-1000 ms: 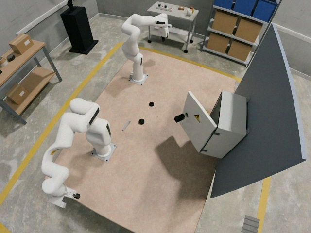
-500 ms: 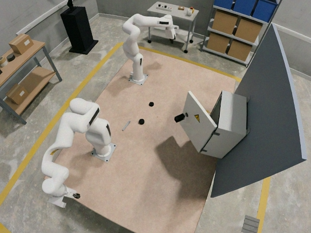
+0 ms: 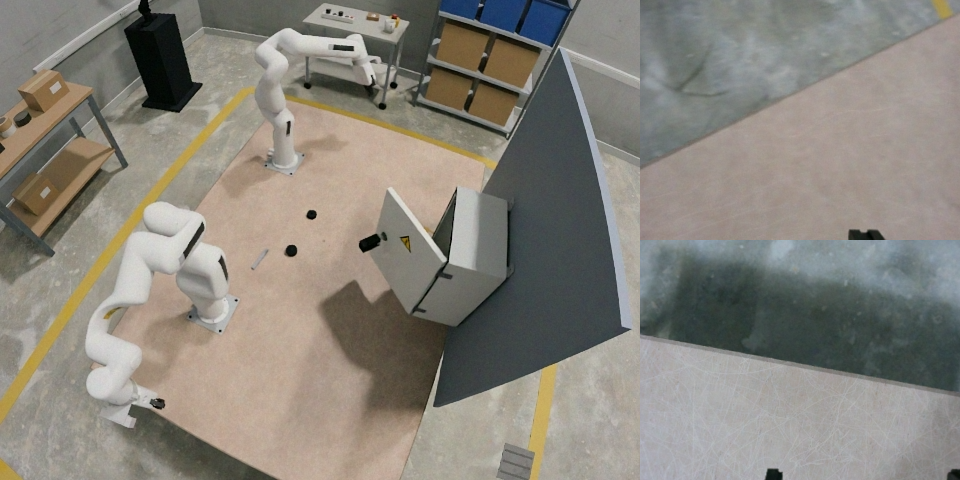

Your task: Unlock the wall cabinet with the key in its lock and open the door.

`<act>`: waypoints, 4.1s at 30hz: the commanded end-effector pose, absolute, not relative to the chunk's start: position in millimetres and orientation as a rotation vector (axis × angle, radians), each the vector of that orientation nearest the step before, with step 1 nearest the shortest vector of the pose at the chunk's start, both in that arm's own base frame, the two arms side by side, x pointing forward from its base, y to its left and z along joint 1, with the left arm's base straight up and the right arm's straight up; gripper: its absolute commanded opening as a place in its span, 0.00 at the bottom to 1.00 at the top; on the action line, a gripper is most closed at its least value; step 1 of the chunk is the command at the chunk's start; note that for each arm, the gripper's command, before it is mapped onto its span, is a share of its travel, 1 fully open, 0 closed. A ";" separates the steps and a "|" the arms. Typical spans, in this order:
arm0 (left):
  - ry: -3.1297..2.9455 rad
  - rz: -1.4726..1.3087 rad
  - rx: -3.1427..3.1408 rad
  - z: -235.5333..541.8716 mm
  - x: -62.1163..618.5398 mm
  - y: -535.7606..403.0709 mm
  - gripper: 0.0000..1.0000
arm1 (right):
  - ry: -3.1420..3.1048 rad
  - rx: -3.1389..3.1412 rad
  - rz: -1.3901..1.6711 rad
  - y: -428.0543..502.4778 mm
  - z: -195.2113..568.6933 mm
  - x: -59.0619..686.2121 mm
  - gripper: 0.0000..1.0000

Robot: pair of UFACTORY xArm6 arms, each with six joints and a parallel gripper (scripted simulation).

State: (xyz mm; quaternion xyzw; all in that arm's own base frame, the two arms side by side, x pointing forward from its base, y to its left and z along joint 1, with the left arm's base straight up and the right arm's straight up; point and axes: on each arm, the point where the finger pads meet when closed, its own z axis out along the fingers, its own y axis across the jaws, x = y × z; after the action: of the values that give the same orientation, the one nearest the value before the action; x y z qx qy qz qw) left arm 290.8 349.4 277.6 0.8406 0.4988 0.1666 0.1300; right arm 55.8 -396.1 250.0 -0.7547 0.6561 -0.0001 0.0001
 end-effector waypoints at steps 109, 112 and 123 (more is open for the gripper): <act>0.557 0.743 1.556 437.0 583.5 -234.2 0.00 | 2.062 -2.372 -0.004 -396.6 250.9 55.9 0.91; 0.563 0.717 1.537 436.9 576.5 -255.7 0.00 | 2.062 -2.372 -0.004 -396.6 250.9 55.9 0.91; 0.584 0.636 1.496 433.6 550.8 -317.8 0.00 | 2.062 -2.372 -0.004 -396.6 250.9 55.9 0.91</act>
State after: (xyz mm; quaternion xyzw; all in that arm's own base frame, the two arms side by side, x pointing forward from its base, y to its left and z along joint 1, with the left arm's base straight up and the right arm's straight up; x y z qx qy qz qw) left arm 557.9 -296.9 432.8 0.6659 0.2525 0.2852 0.6415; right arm 55.8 -396.1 250.0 -0.7547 0.6561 -0.0001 0.0001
